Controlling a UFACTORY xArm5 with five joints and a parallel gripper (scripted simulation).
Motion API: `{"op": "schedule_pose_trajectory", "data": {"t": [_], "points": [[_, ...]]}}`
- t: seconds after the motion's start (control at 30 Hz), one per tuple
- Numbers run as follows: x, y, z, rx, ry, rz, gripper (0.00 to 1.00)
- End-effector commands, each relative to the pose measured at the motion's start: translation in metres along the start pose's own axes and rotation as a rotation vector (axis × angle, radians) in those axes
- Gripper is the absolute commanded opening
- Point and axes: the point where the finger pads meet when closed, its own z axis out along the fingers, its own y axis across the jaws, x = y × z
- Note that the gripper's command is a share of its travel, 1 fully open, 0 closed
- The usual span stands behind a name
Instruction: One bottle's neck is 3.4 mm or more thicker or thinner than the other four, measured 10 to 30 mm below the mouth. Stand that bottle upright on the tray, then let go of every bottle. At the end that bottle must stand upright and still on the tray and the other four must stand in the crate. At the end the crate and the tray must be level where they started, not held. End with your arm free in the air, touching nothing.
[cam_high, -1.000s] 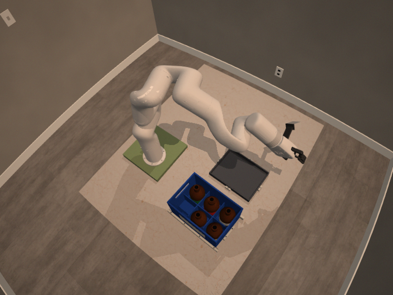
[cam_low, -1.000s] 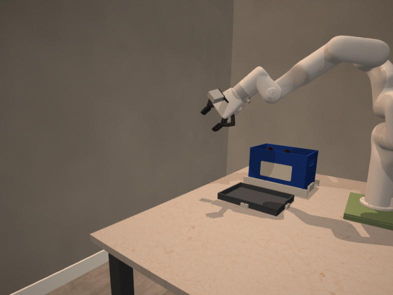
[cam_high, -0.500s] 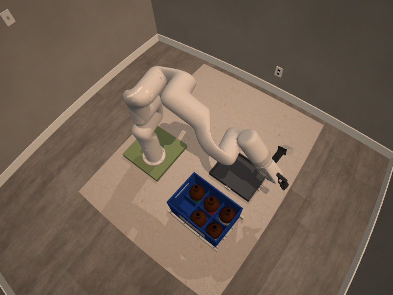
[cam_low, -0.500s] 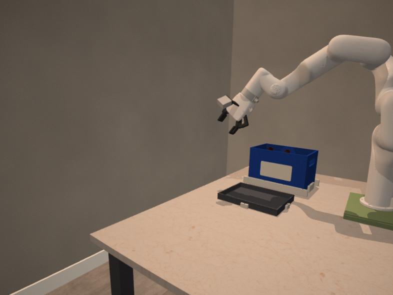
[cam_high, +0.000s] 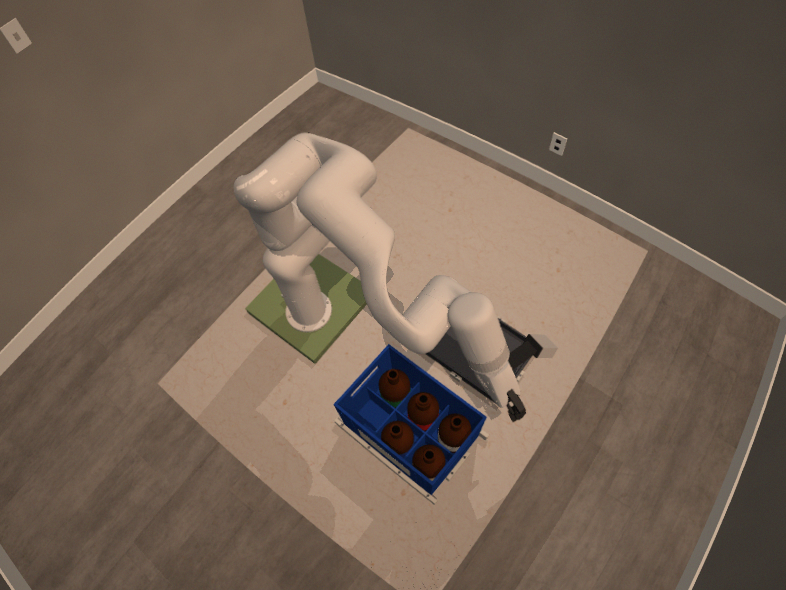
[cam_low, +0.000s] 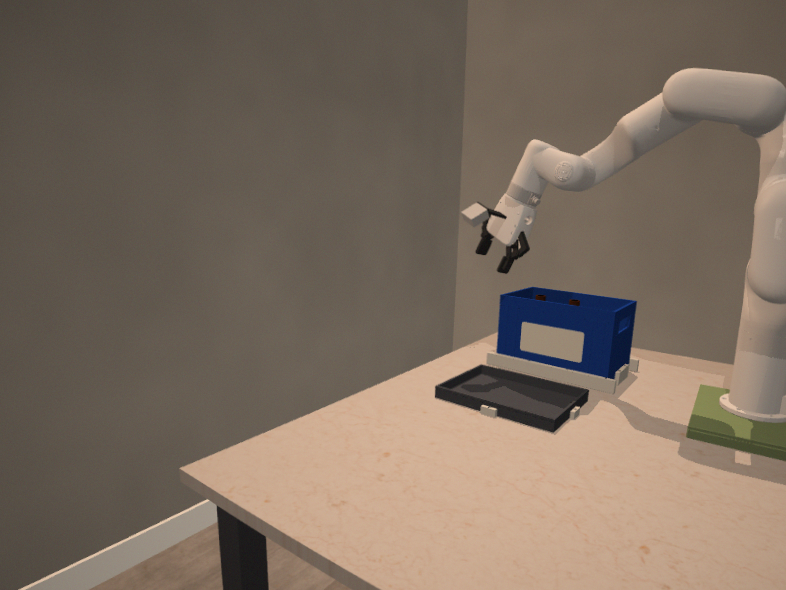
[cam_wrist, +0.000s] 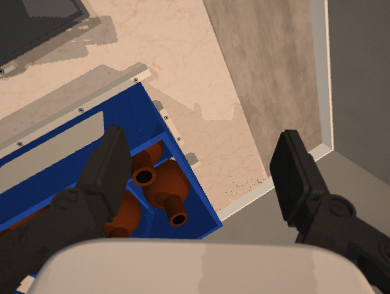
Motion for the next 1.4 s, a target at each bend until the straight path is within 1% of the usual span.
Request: {"op": "schedule_pose_trajectory", "data": {"t": [0.0,0.03,0.13,0.5,0.57,0.6,0.63,0.8,1.03,1.07,1.37], "points": [[-0.028,-0.002,-0.004,0.032,-0.035,0.041,1.00],[-0.051,-0.006,-0.007,0.065,-0.066,0.081,1.00],[-0.071,-0.011,-0.010,0.094,-0.091,0.115,1.00],[-0.153,-0.043,-0.028,0.228,-0.196,0.276,1.00],[-0.153,-0.043,-0.028,0.228,-0.196,0.276,1.00],[-0.169,-0.051,-0.033,0.257,-0.215,0.311,1.00],[-0.178,-0.056,-0.037,0.275,-0.227,0.333,1.00],[-0.202,-0.073,-0.046,0.326,-0.257,0.392,1.00],[-0.204,-0.074,-0.047,0.329,-0.259,0.397,1.00],[-0.204,-0.074,-0.047,0.329,-0.259,0.397,0.00],[-0.204,-0.074,-0.047,0.329,-0.259,0.397,0.00]]}}
